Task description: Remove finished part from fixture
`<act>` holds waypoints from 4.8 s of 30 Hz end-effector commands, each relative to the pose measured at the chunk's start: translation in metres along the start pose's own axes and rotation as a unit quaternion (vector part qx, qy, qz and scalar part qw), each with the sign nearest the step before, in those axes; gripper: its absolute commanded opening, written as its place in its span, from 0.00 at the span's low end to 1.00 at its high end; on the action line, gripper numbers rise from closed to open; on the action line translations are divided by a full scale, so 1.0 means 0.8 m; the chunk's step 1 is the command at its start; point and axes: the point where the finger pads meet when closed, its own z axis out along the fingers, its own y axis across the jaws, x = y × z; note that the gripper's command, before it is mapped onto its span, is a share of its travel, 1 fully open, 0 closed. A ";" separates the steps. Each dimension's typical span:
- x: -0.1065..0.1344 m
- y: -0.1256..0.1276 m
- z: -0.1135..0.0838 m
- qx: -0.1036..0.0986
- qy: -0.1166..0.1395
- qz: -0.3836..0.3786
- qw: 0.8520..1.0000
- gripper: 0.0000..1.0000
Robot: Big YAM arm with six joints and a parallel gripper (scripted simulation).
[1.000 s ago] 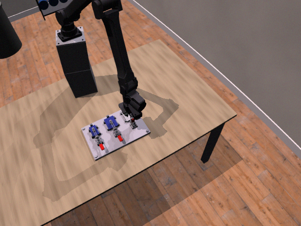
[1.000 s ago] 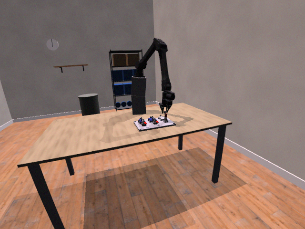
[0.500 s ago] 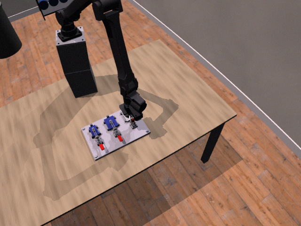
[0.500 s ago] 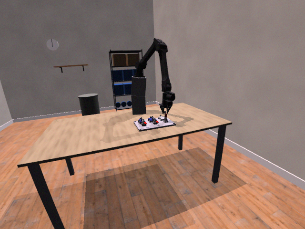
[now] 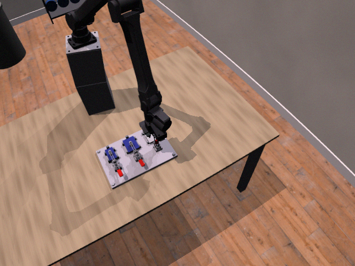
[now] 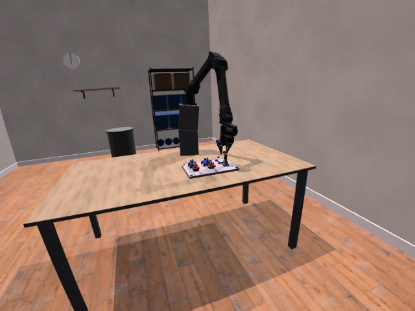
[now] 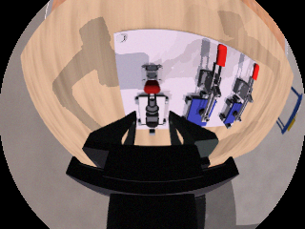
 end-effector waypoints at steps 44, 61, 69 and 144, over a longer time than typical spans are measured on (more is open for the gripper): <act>-0.031 -0.004 -0.035 -0.004 -0.030 -0.001 1.000 0.45; -0.035 -0.007 -0.030 -0.004 -0.033 0.000 0.999 0.45; -0.036 -0.007 -0.028 -0.004 -0.033 0.000 0.999 0.45; -0.051 -0.009 -0.019 -0.005 -0.047 0.000 0.999 0.45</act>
